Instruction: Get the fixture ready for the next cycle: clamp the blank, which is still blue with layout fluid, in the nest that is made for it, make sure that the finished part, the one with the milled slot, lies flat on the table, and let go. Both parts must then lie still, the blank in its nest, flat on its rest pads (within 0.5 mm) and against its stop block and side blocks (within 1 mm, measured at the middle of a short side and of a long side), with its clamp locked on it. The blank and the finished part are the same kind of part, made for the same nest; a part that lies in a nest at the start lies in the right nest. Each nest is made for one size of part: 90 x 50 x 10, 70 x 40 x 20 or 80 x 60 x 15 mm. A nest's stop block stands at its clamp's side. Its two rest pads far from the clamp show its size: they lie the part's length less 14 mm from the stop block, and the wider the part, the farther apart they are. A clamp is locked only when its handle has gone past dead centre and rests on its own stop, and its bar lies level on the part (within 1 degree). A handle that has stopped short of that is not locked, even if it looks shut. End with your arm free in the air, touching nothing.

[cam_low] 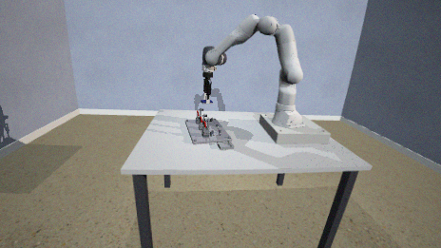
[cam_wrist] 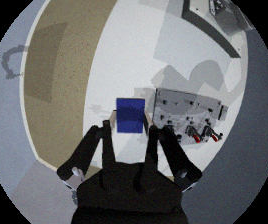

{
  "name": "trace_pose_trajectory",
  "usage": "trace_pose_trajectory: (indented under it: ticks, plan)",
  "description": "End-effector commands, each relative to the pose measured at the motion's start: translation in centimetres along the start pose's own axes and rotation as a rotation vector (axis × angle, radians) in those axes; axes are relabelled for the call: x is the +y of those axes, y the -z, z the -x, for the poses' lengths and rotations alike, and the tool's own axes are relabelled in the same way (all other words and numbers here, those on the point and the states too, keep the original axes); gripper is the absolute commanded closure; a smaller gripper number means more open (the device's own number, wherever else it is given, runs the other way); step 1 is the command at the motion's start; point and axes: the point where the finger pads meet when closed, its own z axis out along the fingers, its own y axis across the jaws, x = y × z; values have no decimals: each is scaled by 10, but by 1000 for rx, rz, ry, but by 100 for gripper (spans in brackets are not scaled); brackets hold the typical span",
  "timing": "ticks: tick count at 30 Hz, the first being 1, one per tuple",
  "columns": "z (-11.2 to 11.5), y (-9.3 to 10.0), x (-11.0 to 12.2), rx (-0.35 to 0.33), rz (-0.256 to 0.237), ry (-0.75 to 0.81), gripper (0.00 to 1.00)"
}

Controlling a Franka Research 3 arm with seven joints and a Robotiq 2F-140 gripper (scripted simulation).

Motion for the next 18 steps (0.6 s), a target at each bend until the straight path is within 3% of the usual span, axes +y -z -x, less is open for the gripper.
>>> trace_pose_trajectory:
  ticks: [1,18]
  plan:
    - [1,1,0,-3,1,-47,100]
    - [3,-10,0,-3,1,-47,100]
